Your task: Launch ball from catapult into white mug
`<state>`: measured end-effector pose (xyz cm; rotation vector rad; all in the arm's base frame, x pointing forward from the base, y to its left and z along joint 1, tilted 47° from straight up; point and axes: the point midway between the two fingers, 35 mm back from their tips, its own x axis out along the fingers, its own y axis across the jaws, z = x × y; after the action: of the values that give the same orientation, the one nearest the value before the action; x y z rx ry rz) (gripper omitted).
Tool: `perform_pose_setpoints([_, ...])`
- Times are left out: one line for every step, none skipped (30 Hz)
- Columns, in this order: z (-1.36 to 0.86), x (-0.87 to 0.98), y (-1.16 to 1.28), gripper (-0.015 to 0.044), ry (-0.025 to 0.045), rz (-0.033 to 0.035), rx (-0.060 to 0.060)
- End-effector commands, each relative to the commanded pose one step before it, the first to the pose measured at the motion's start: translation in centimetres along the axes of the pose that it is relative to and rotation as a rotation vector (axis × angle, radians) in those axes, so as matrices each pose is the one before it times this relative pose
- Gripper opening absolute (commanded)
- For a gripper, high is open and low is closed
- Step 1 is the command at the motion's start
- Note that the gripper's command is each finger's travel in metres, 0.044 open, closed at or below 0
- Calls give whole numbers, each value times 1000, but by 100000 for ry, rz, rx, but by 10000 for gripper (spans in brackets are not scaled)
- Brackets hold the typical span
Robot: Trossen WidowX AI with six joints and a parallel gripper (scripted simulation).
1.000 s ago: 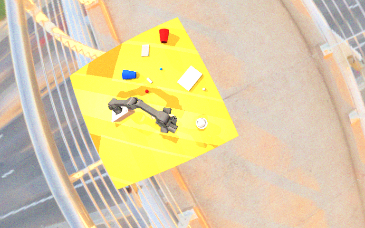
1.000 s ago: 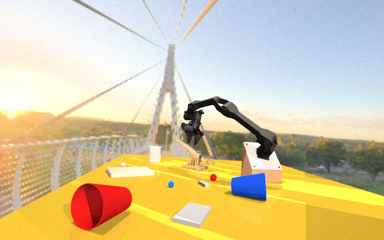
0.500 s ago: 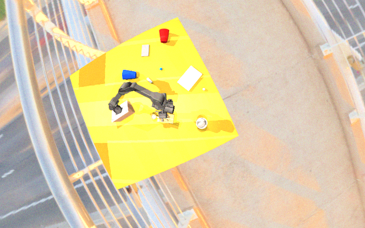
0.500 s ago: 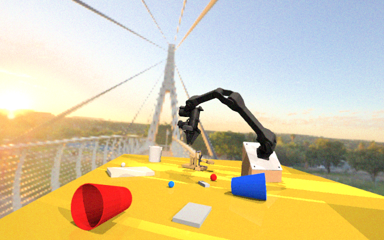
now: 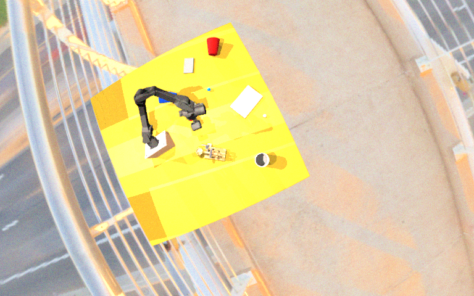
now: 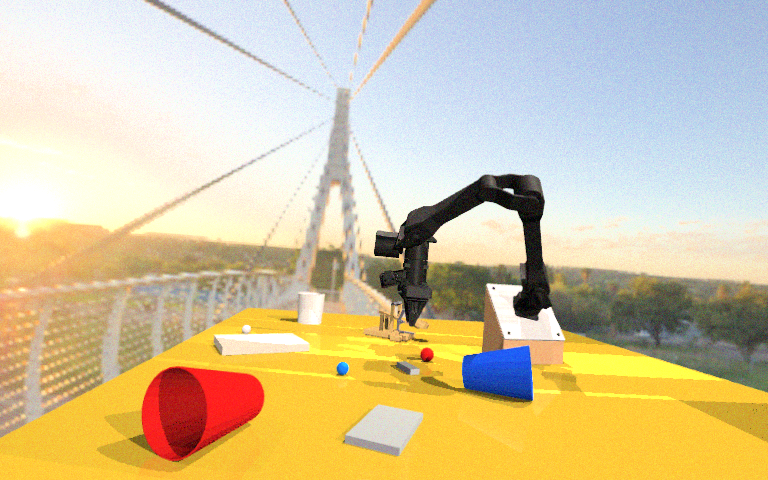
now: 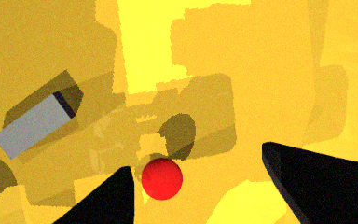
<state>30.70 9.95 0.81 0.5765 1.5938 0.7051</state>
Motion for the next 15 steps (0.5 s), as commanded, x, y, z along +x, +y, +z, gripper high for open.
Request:
perform_pose_setpoints([-3144,1522,2192,300,2031,568,-5523])
perform_pose_setpoints([-462,226,323,300,277,67,-1015])
perform_pose_setpoints([-266,28,-176,300,42,-5,-117])
perform_pose_setpoints([-334,36,-215,300,53,-3,-146])
perform_pose_setpoints([-114,13,-72,300,18,0,-50])
perform_pose_setpoints([13,0,59,300,0,3,0])
perform_pose_setpoints([3,122,0,300,-1,0,0])
perform_pose_setpoints([4,364,1,300,-2,8,1])
perform_pose_setpoints([-3,543,7,300,2,29,0])
perform_pose_setpoints([-9,360,8,300,4,30,-1])
perform_pose_setpoints([-4,119,3,300,2,12,0])
perform_pose_setpoints([0,0,0,300,0,0,0])
perform_pose_setpoints([2,28,-1,300,0,-2,0])
perform_pose_setpoints([6,83,-1,300,-1,-7,1])
perform_pose_setpoints([9,138,-2,300,-2,-10,1])
